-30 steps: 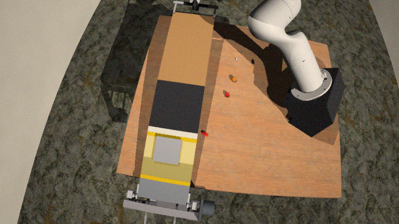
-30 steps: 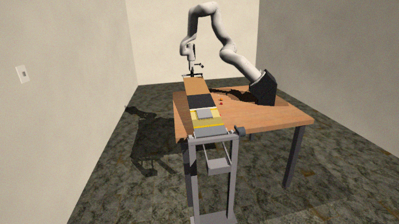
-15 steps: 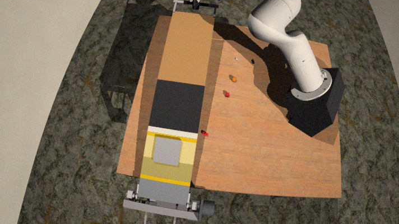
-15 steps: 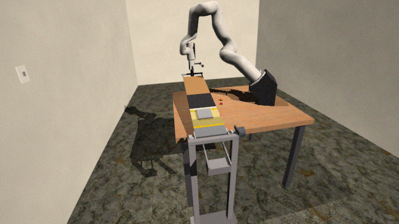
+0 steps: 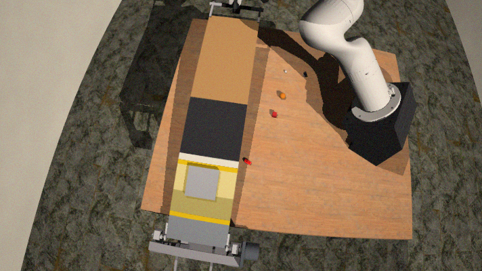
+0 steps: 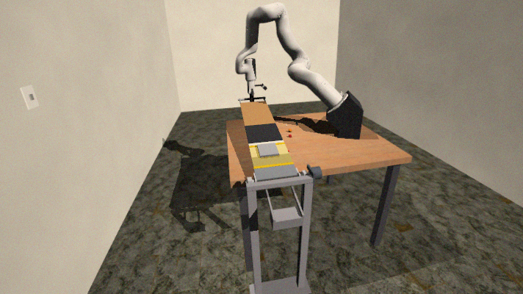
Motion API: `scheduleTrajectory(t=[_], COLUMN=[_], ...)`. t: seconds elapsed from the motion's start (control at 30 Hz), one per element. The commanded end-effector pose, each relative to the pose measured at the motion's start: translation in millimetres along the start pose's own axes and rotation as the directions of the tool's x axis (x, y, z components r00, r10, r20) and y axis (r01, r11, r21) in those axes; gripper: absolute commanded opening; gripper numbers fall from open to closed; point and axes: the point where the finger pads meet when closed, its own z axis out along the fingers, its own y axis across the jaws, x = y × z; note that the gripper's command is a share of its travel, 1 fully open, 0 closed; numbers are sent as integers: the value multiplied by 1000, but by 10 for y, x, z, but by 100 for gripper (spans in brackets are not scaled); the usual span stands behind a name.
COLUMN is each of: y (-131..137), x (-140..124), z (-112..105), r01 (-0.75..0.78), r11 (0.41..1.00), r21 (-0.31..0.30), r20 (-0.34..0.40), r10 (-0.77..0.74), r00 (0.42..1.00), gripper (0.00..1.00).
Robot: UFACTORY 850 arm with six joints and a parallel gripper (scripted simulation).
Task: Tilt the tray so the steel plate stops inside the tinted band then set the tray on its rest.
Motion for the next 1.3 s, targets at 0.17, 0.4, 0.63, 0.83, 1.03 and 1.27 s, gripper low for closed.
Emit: scheduleTrajectory(t=[0.17, 0.4, 0.63, 0.83, 1.03, 1.27], y=[163, 6, -4, -7, -9, 119], x=[-8, -9, -9, -9, -9, -8], z=[-744, -49, 9, 24, 39, -573], r01=[0, 0, 0, 0, 0, 0], r11=[1000, 1000, 1000, 1000, 1000, 1000], r21=[0, 0, 0, 0, 0, 0], r20=[2, 2, 2, 2, 2, 2], r10=[0, 0, 0, 0, 0, 0], r00=[1000, 1000, 1000, 1000, 1000, 1000], gripper=[0, 0, 0, 0, 0, 0])
